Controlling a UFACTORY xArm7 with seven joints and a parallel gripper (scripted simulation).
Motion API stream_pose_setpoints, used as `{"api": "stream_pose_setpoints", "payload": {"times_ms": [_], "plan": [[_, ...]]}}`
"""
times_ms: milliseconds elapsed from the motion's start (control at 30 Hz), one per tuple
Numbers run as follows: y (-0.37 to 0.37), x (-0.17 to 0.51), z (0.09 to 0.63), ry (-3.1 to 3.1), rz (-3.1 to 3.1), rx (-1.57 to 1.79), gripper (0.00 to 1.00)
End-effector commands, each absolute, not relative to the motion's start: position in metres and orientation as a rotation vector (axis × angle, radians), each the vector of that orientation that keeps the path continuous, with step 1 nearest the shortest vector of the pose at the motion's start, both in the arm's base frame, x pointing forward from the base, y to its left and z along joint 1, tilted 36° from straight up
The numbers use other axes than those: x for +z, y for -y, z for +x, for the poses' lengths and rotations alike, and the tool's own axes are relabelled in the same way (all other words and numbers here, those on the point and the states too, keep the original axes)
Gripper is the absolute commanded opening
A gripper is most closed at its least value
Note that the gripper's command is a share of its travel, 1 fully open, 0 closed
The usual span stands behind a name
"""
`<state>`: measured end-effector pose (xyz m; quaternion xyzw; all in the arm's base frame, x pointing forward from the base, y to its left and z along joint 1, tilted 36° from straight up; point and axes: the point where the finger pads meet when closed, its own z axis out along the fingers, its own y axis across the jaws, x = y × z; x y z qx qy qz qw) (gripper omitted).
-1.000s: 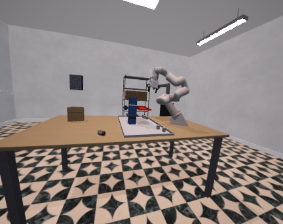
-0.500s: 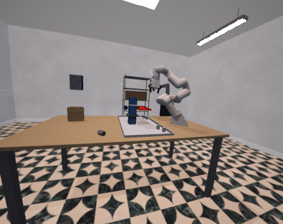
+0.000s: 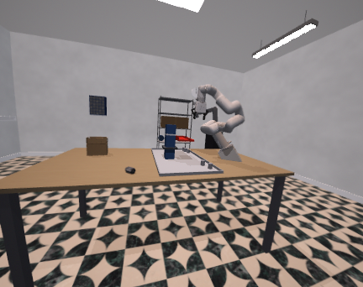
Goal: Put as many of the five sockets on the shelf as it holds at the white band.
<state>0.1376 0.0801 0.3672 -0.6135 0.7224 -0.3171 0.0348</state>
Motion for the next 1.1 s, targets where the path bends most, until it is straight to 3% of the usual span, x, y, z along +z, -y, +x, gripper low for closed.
{"api": "stream_pose_setpoints", "payload": {"times_ms": [0, 1067], "plan": [[-0.0807, 0.3676, 0.1374, -2.218, -1.887, -0.979, 1.0], [-0.0894, 0.361, 0.1385, -2.218, -1.911, -0.959, 1.0]]}}
